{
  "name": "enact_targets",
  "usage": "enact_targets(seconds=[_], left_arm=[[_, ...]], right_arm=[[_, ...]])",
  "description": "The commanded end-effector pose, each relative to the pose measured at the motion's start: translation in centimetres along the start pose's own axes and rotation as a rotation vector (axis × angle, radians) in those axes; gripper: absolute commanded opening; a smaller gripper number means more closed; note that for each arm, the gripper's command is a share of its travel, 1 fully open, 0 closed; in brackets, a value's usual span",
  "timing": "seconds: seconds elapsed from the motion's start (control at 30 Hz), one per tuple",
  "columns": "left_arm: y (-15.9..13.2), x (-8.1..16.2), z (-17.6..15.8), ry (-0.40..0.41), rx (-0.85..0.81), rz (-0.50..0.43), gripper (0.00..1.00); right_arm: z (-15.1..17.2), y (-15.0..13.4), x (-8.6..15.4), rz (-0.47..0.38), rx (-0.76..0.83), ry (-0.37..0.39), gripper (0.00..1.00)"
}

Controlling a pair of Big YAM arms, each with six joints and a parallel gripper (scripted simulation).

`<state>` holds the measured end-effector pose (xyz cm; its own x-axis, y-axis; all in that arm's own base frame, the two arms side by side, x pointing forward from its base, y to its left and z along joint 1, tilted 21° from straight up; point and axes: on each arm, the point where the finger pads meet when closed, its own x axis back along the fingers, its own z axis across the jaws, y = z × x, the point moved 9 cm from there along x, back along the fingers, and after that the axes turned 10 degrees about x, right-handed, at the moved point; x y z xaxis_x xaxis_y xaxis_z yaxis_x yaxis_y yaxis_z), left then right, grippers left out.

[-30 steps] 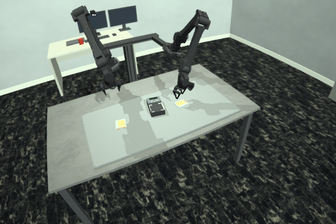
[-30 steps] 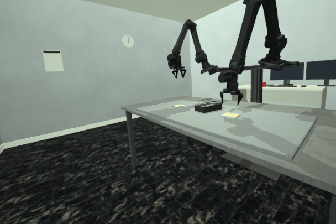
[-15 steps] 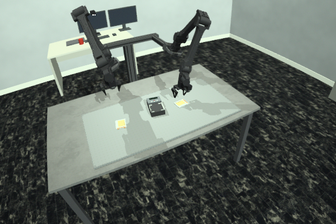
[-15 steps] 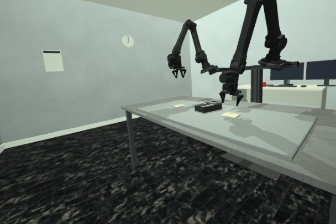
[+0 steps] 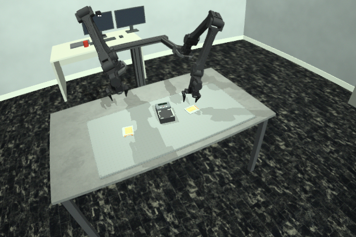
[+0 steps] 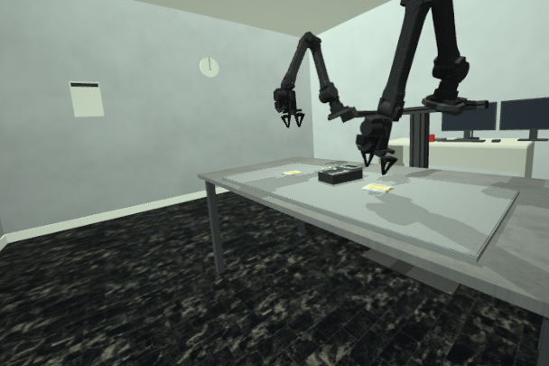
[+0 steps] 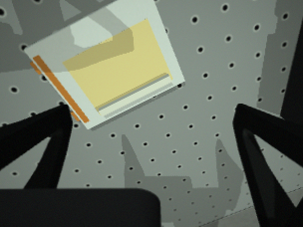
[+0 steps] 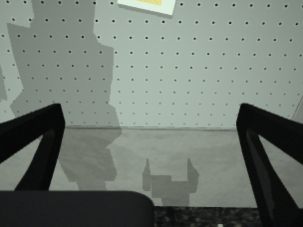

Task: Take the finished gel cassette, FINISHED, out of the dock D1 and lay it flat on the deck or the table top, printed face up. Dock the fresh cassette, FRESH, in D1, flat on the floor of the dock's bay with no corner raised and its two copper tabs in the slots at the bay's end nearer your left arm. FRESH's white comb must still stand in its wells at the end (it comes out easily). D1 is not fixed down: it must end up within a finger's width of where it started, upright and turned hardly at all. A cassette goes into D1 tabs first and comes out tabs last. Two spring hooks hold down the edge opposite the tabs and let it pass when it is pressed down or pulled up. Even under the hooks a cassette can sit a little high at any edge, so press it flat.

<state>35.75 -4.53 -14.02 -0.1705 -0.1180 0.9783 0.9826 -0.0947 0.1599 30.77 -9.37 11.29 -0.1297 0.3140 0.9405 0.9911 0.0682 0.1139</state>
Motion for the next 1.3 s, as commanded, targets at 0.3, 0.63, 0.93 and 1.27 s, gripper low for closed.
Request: enact_targets(seconds=[0.3,0.63,0.93,1.27], left_arm=[[0.37,0.36,0.68,-0.04,-0.443,-0.046,0.98],[0.34,0.32,0.81,-0.058,-0.708,-0.07,0.98],[0.3,0.3,1.0,-0.071,-1.005,-0.104,0.98],[0.3,0.27,1.13,-0.076,-1.165,-0.12,0.0]], right_arm=[[-0.08,1.31,0.86,-0.024,0.001,-0.007,1.0],[-0.08,1.31,0.86,-0.024,0.001,-0.007,1.0],[-0.08,1.31,0.86,-0.024,0.001,-0.007,1.0],[-0.08,1.31,0.86,-0.024,0.001,-0.007,1.0]])
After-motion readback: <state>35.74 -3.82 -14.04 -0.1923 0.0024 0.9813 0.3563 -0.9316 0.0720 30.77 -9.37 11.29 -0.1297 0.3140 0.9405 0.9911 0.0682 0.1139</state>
